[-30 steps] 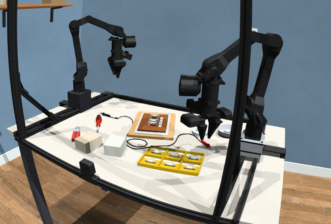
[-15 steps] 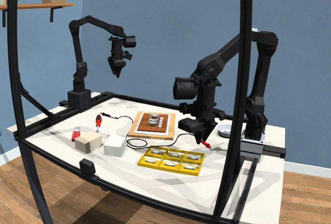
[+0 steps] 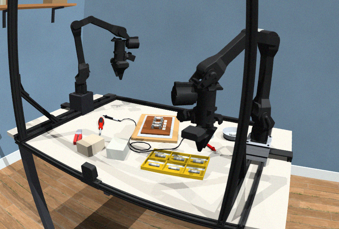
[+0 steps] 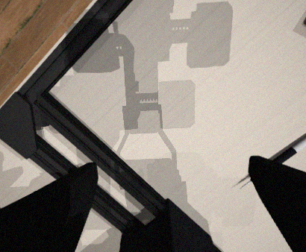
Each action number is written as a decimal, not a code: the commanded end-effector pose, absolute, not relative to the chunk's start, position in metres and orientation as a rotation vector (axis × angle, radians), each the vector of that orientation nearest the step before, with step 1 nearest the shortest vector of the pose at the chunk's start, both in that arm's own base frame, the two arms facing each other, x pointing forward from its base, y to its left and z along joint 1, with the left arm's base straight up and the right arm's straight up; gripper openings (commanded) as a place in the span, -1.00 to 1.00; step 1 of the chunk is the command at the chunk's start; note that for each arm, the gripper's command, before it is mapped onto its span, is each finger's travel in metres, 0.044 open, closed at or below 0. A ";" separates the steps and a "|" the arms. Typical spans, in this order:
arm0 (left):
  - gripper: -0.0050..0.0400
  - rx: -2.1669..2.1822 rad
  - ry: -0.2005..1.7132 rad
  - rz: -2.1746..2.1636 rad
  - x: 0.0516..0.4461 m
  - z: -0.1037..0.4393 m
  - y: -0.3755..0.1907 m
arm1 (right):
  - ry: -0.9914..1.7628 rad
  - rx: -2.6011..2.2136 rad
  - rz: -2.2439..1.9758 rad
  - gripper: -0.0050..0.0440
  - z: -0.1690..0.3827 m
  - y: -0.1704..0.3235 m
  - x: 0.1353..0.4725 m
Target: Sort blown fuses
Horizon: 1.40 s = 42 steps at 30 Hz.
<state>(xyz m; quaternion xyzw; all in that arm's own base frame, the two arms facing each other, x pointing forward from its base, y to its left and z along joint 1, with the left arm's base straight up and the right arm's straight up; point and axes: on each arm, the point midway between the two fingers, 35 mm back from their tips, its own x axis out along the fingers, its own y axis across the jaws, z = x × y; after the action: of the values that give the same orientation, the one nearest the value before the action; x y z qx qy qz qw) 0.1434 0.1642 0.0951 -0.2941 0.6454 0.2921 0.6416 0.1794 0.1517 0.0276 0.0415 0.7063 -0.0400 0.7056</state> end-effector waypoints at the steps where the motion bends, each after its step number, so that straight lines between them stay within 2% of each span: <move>1: 1.00 -0.661 1.450 0.672 0.146 0.101 0.168 | 1.555 0.036 -0.019 -0.26 0.031 0.165 0.186; 14: 1.00 -0.661 1.450 0.672 0.146 0.101 0.168 | 1.552 -0.129 0.142 -0.26 0.031 0.190 0.189; 21: 1.00 -0.661 1.450 0.672 0.146 0.101 0.168 | 1.552 -0.120 0.139 -0.26 0.031 0.188 0.188; 33: 1.00 -0.661 1.450 0.672 0.146 0.101 0.168 | 1.565 -0.135 0.130 -0.26 -0.013 0.185 0.185; 42: 1.00 -0.661 1.450 0.672 0.146 0.101 0.168 | 1.553 -0.120 0.139 -0.26 -0.008 0.188 0.188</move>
<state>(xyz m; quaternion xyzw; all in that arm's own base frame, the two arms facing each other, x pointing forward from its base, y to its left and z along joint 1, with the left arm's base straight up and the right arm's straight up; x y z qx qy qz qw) 0.1434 0.1642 0.0952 -0.2941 0.6454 0.2921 0.6416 0.1863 0.1865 -0.0100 -0.0552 0.7034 0.0595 0.7062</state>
